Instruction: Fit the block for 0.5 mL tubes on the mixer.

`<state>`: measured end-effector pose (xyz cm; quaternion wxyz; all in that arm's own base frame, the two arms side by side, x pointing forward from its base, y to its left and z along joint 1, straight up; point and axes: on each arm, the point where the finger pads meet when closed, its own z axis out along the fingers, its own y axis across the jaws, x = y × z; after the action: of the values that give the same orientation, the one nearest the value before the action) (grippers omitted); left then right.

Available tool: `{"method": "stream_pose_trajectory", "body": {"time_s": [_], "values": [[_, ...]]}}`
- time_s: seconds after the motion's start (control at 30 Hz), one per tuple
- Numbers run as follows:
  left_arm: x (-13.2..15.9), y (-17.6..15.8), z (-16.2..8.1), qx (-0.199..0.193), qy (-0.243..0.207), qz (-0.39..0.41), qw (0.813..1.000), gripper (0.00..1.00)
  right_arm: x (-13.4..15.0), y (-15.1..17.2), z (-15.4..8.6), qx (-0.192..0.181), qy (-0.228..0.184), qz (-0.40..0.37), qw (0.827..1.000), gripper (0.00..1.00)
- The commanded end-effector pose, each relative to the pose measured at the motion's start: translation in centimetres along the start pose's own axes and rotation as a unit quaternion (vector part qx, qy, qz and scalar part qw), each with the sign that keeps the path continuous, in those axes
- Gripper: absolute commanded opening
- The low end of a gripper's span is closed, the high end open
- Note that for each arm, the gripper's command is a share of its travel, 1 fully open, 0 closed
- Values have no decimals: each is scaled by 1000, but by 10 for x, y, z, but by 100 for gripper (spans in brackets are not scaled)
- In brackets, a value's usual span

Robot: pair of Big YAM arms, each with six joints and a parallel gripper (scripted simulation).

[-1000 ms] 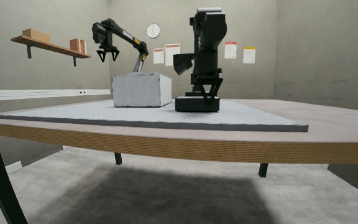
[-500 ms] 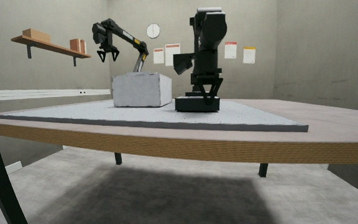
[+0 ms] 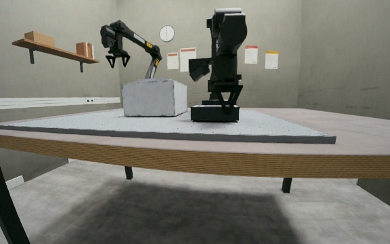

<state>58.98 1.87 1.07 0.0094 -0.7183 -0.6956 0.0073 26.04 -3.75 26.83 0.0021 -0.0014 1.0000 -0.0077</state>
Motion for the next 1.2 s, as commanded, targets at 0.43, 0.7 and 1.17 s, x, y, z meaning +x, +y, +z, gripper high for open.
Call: {"method": "stream_pose_trajectory", "body": {"time_s": [0.43,0.7,1.17], "values": [[-2,38,-45,-50,-1,1,999,0,-15,-3,-24,3,-26,7,1000,100],[-3,39,-45,-50,-1,1,999,0,-17,-3,-27,3,-30,7,1000,100],[-3,38,-92,-70,-1,7,998,0,-18,-3,-30,4,-33,7,999,100]]}}
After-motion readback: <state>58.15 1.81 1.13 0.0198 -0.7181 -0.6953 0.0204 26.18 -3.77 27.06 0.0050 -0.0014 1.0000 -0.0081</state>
